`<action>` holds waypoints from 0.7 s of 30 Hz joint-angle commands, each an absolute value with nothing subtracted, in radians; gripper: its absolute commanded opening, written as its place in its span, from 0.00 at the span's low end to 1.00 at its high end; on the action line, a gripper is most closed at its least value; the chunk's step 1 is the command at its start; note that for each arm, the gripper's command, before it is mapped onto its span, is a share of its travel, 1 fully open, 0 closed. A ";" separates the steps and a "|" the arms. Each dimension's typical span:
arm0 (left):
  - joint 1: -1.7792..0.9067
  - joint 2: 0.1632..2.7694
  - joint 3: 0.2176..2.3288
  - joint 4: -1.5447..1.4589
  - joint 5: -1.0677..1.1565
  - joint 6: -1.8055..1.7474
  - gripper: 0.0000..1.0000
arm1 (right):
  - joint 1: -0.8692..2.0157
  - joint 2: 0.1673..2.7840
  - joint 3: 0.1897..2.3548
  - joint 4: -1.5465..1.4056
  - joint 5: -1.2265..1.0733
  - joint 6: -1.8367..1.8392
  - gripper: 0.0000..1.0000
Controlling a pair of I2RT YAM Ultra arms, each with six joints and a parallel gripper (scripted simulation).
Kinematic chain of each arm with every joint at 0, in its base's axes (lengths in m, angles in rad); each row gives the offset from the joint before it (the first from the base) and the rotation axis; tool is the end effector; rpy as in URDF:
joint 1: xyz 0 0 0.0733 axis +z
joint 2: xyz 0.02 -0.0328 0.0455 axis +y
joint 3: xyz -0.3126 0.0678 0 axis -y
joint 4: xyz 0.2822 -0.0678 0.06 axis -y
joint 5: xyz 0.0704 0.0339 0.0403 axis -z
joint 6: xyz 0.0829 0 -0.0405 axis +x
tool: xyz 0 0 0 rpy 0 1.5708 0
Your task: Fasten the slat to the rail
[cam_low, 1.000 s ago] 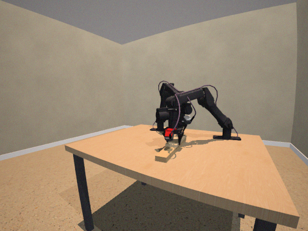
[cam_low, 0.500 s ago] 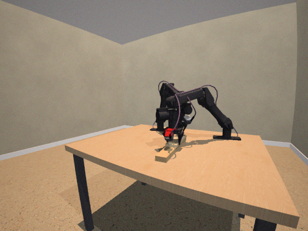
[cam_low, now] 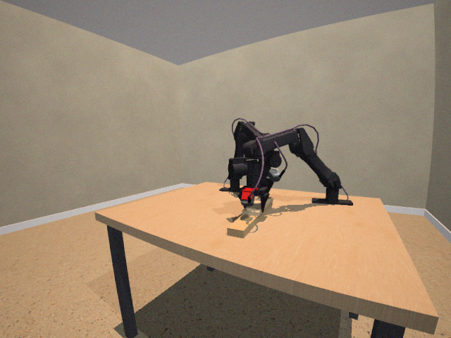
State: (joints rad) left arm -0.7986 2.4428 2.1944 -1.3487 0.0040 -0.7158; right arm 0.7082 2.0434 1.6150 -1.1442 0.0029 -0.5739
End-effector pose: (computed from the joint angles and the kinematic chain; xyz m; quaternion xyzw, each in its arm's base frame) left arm 0.3797 -0.3887 0.1554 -0.0414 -0.9991 -0.0076 0.0109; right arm 0.3363 0.2891 0.1812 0.5980 -0.8015 0.0015 0.0008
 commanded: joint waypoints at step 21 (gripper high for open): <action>-0.799 2.433 2.199 -1.348 0.004 -0.716 0.72 | 0.708 2.036 1.619 -1.143 0.003 -0.563 0.12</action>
